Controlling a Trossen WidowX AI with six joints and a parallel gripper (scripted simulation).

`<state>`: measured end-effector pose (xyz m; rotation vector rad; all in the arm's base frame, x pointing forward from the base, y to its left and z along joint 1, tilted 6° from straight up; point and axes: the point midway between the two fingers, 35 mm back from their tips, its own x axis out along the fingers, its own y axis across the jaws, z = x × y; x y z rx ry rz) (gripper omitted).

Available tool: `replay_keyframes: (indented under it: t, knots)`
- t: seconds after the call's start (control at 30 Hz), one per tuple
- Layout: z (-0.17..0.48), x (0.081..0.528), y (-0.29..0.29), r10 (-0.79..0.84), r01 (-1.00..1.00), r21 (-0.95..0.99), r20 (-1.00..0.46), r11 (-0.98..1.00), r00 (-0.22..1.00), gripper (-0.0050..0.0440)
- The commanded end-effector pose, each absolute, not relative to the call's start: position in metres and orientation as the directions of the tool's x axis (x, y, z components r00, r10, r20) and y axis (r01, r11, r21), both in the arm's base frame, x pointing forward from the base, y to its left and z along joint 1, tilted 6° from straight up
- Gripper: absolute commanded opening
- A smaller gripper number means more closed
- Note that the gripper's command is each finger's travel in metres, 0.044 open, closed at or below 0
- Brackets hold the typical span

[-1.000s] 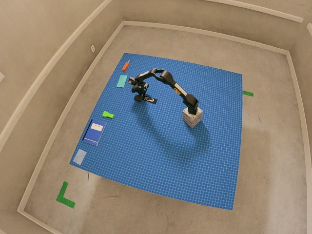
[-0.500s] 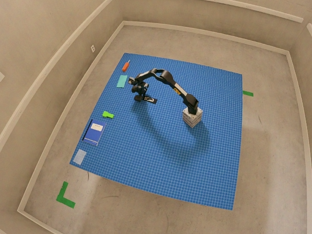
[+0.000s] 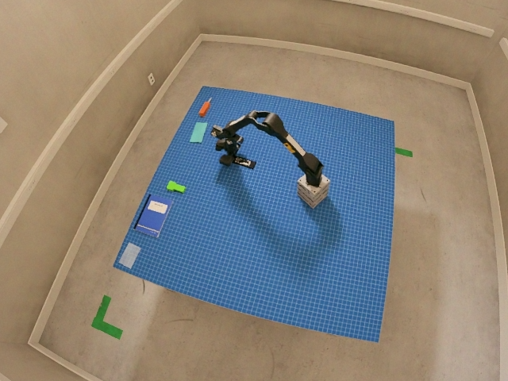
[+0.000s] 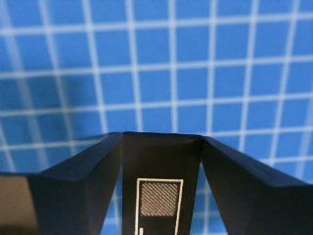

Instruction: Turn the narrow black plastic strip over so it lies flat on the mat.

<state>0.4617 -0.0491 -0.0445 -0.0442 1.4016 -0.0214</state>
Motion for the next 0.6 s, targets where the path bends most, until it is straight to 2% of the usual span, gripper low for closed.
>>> replay_keyframes:
  t: [0.0,0.37,0.57]
  knots:
    - [-0.023,0.467,-0.051,-0.042,-0.009,-0.046,-0.965,0.999,0.260,0.0224]
    - [-0.012,0.461,-0.050,-0.043,-0.008,-0.047,-0.963,0.999,0.265,0.0224]
    - [-0.011,0.460,-0.051,-0.041,-0.008,-0.046,-0.943,0.999,0.330,0.0224]
